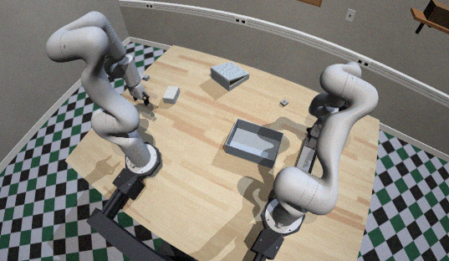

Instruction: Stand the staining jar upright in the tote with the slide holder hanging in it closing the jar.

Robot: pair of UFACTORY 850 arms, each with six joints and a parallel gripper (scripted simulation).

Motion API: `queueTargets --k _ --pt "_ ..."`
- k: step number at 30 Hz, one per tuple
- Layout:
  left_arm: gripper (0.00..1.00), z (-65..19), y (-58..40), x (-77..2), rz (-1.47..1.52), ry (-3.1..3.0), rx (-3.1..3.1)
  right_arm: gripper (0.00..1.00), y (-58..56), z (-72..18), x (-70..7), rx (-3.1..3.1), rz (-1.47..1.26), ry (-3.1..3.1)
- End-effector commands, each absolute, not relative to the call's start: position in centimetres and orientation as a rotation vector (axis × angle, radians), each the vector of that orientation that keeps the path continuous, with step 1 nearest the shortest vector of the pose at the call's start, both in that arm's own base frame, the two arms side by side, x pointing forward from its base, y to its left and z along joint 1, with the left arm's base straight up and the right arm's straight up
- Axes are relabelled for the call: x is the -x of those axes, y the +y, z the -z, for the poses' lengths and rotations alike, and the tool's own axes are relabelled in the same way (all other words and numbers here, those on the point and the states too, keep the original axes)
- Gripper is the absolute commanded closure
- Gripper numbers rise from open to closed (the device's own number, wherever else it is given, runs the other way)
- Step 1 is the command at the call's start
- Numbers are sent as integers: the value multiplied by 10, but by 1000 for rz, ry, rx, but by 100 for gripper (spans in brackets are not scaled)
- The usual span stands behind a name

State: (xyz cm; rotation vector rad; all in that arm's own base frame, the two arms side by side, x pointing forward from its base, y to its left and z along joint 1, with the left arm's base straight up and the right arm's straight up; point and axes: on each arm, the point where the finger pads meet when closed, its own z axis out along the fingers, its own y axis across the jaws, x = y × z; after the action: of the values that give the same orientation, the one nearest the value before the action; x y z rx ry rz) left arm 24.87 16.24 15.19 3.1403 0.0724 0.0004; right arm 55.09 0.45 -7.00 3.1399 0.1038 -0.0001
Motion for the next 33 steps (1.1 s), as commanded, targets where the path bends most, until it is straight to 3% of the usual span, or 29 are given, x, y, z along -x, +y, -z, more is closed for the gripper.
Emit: queueTargets --k 1,33 --pt "0 -152 163 -249 -2 72 -3141 100 4 64 -552 -3140 -3 104" --pt "0 -152 163 -249 -2 72 -3141 100 4 18 -552 -3140 -3 104"
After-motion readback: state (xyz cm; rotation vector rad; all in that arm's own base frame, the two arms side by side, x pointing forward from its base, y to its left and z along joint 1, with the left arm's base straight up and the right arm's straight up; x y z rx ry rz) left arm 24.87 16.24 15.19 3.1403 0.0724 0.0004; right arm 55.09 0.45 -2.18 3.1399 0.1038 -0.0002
